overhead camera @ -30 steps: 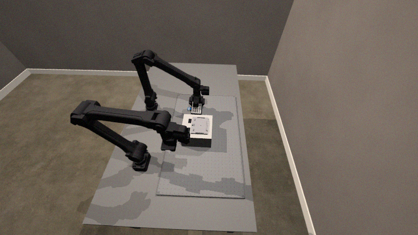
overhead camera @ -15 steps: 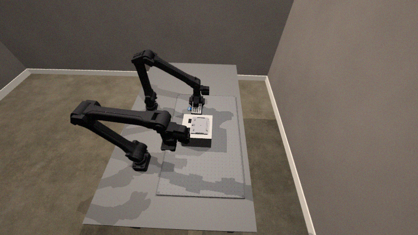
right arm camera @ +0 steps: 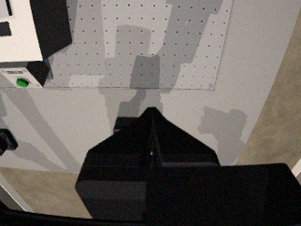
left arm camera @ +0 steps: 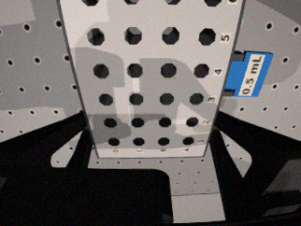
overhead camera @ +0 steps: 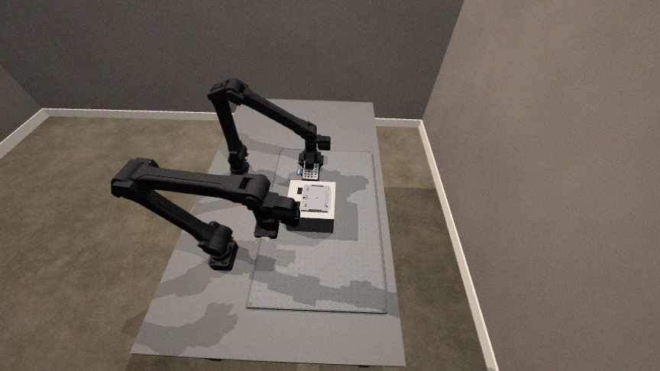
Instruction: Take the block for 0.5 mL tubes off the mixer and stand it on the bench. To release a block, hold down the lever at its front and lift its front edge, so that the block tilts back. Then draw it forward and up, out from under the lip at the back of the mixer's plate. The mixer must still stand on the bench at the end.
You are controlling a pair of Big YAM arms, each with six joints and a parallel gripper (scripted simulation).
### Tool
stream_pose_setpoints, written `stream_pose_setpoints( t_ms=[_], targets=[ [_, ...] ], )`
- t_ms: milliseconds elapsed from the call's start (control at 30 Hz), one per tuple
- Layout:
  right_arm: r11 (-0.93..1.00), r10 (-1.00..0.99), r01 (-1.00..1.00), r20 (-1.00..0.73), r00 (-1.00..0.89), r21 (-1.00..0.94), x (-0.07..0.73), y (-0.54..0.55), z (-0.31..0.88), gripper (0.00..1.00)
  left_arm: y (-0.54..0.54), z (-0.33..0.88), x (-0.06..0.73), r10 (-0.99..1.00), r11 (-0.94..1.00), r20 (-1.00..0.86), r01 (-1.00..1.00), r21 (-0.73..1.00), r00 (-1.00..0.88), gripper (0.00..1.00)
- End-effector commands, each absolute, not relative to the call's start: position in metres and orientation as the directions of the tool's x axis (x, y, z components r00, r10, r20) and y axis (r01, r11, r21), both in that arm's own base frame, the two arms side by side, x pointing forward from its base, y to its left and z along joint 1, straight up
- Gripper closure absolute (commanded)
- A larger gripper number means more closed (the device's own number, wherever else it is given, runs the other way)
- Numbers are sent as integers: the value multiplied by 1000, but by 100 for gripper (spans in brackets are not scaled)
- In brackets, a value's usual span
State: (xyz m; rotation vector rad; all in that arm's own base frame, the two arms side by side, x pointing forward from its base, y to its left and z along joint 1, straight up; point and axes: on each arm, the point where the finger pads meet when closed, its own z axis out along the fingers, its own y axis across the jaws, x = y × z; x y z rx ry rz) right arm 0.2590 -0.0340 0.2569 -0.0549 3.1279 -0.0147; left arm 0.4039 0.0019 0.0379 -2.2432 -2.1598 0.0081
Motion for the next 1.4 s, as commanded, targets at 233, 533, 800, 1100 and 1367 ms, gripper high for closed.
stream_pose_setpoints(
  t_ms=[233, 533, 800, 1100, 1367],
  targets=[
    [999, -37, -36, -56, -998, -20, 265, -37, 274, 100, 5, 62, 439, 999, -38, 16, 997, 67, 37, 100],
    [999, -37, -37, -22, -999, -14, 258, -36, 260, 100, 5, 59, 436, 999, -38, 16, 997, 63, 37, 100],
    [999, -37, -37, -42, -998, -18, 262, -37, 267, 100, 5, 59, 435, 999, -38, 16, 997, 61, 37, 100],
    [999, -38, -37, -67, -997, -22, 267, -37, 277, 100, 5, 57, 433, 999, -37, 15, 998, 58, 37, 100],
    [999, -38, -37, -74, -997, -23, 269, -38, 279, 100, 5, 56, 431, 999, -37, 15, 998, 53, 36, 100]
  ],
)
